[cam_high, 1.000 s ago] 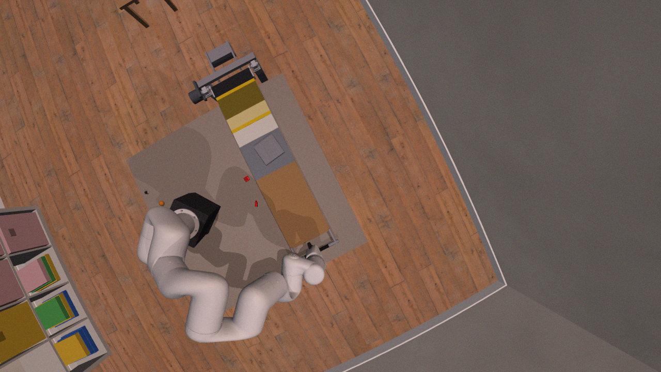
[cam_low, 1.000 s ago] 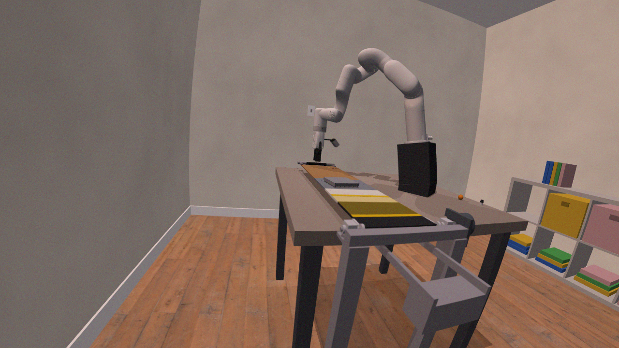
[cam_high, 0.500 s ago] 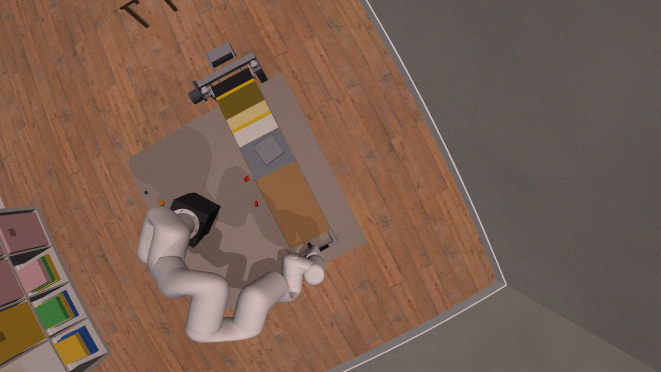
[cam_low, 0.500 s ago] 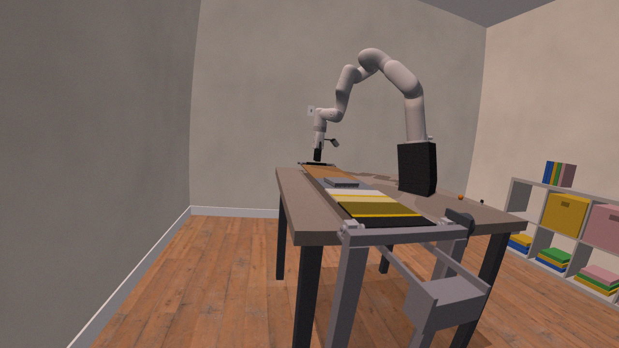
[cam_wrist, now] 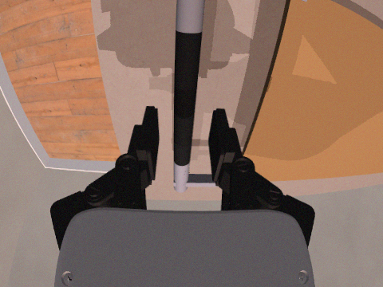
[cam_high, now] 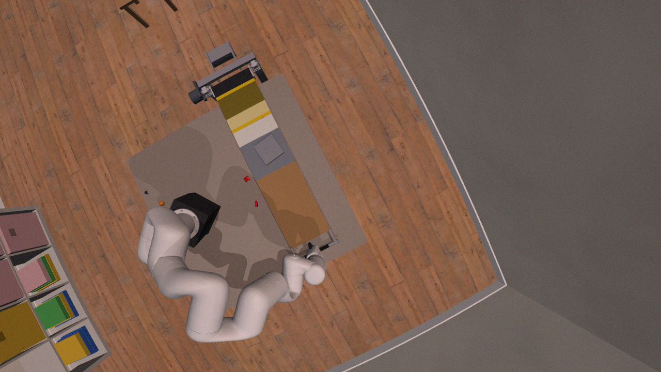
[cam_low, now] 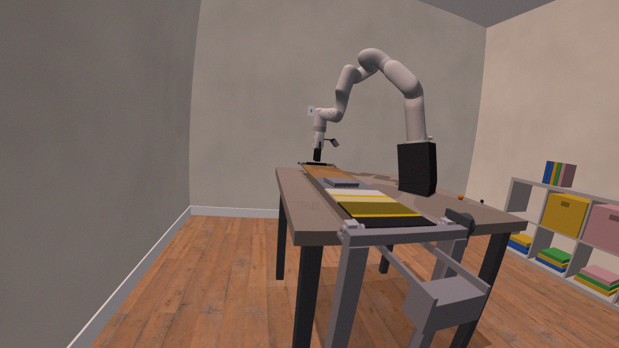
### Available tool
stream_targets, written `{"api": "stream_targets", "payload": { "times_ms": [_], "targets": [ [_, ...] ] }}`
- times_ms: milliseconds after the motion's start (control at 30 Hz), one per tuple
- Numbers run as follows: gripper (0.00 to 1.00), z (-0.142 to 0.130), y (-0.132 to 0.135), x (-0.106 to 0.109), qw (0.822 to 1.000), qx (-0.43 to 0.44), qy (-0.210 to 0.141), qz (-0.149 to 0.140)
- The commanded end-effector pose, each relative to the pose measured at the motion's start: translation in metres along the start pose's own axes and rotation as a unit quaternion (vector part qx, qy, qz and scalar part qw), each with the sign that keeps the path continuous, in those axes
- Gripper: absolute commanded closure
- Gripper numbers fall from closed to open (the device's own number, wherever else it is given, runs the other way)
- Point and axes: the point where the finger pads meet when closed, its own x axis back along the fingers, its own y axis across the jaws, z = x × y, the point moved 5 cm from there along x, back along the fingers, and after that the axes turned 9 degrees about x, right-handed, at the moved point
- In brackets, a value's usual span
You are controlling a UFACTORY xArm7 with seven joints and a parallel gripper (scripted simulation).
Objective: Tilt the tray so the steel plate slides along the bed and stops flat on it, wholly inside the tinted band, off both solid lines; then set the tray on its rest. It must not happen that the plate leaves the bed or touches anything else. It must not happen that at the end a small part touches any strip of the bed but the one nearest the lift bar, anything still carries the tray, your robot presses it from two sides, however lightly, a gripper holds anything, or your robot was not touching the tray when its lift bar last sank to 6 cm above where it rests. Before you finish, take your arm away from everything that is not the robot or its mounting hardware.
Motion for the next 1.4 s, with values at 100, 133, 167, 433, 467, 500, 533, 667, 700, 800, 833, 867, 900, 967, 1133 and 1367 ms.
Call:
{"api": "stream_targets", "payload": {
  "times_ms": [100, 133, 167, 433, 467, 500, 533, 667, 700, 800, 833, 867, 900, 967, 1133, 1367],
  "targets": [
    [0.6, -0.001, -0.001, 0.001, 1.0, 0.0, -0.001, 0.002],
    [0.6, -0.001, -0.001, 0.001, 1.0, 0.0, -0.001, 0.002],
    [0.6, -0.001, -0.001, 0.001, 1.0, 0.0, -0.001, 0.002],
    [0.6, -0.001, -0.001, 0.001, 1.0, 0.0, -0.001, 0.002],
    [0.6, -0.001, -0.001, 0.001, 1.0, 0.0, -0.001, 0.002],
    [0.6, -0.001, -0.001, 0.001, 1.0, 0.0, -0.001, 0.002],
    [0.6, -0.001, -0.001, 0.001, 1.0, 0.0, -0.001, 0.002],
    [0.6, -0.001, -0.001, 0.001, 1.0, 0.0, -0.001, 0.002],
    [0.6, -0.001, -0.001, 0.001, 1.0, 0.0, -0.001, 0.002],
    [0.6, -0.001, -0.001, 0.001, 1.0, 0.0, -0.001, 0.002],
    [0.6, -0.001, -0.001, 0.0, 1.0, 0.0, -0.001, 0.002],
    [0.6, -0.001, -0.001, -0.001, 1.0, 0.0, -0.001, 0.002],
    [0.6, -0.001, -0.001, -0.001, 1.0, 0.0, -0.001, 0.002],
    [0.6, -0.001, -0.001, -0.003, 1.0, 0.0, -0.001, 0.002],
    [0.6, -0.001, -0.001, -0.009, 1.0, 0.0, -0.001, 0.002],
    [0.6, -0.001, -0.001, -0.019, 1.0, 0.0, -0.001, 0.002]
  ]
}}
